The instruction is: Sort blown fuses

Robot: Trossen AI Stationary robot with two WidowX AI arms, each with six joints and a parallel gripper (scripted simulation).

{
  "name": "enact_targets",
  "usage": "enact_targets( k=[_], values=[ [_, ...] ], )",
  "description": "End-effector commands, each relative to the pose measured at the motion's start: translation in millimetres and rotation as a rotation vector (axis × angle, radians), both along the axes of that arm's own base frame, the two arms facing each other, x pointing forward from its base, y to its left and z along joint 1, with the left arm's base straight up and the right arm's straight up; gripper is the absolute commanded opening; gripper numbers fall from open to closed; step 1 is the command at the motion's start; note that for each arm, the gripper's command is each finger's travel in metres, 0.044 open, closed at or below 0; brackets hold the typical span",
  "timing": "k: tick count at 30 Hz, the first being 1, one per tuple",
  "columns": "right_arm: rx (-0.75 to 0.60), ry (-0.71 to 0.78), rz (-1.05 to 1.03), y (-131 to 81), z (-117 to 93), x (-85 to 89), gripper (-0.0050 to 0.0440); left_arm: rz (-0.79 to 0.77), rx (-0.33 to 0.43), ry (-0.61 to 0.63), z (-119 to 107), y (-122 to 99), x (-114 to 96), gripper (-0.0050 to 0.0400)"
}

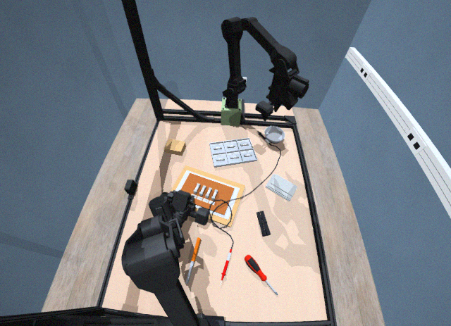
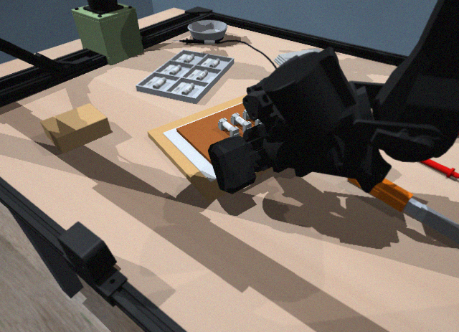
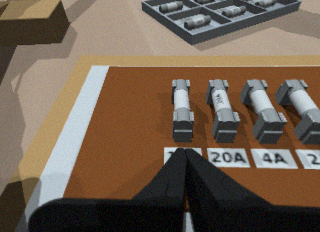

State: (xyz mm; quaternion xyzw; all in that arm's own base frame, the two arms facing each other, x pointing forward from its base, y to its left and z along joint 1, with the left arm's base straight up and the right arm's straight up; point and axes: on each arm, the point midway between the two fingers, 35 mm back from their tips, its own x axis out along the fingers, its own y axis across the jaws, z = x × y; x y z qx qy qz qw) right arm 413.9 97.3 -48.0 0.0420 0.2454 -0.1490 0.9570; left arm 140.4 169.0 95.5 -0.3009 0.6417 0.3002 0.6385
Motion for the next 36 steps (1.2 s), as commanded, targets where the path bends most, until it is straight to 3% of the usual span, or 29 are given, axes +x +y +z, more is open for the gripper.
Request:
enact_targets(
  k=[1, 36],
  values=[
    [0.012, 0.005, 0.011, 3.8, -6.2, 2.1, -0.0050, 0.002, 0.015, -0.014, 5.2, 2.1, 1.2, 0.0400],
    [0.005, 0.021, 0.014, 3.5, -27.8, -10.4, -0.0050, 0.002, 0.015, -0.014, 5.2, 2.1, 1.2, 0.0400]
  ],
)
